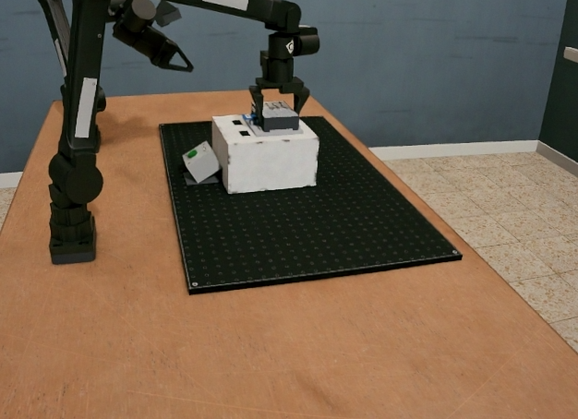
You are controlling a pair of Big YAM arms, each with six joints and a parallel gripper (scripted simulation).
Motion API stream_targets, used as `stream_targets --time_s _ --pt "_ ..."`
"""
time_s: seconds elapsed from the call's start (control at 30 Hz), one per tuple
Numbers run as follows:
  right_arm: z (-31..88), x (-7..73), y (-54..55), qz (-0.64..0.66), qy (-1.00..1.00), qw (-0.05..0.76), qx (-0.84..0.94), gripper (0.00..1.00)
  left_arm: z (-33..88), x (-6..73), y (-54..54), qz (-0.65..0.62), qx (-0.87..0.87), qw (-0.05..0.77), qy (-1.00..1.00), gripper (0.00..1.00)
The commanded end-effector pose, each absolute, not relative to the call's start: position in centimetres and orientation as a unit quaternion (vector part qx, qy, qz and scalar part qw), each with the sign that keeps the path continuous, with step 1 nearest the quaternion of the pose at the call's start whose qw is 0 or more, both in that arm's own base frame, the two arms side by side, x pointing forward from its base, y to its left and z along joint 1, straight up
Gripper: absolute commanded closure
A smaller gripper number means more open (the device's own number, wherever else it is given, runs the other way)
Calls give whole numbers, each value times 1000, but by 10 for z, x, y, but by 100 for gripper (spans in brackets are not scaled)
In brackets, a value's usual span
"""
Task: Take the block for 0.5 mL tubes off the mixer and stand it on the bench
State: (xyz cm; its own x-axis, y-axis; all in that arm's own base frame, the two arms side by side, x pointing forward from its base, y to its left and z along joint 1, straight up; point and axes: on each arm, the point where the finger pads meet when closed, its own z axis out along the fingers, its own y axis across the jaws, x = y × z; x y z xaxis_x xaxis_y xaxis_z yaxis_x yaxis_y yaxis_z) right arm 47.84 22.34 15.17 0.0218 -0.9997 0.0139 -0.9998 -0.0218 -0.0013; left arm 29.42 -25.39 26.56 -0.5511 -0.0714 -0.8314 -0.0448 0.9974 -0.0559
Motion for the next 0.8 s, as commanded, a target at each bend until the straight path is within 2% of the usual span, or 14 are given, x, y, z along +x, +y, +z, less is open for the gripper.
stream_targets --time_s 0.0,0.77 --pt "154 486 232 8 -701 -9 713 100 242 298 -249 -5 -29 471 881 100" --pt "154 486 232 8 -701 -9 713 100 265 335 -276 -17 -29 481 876 100"
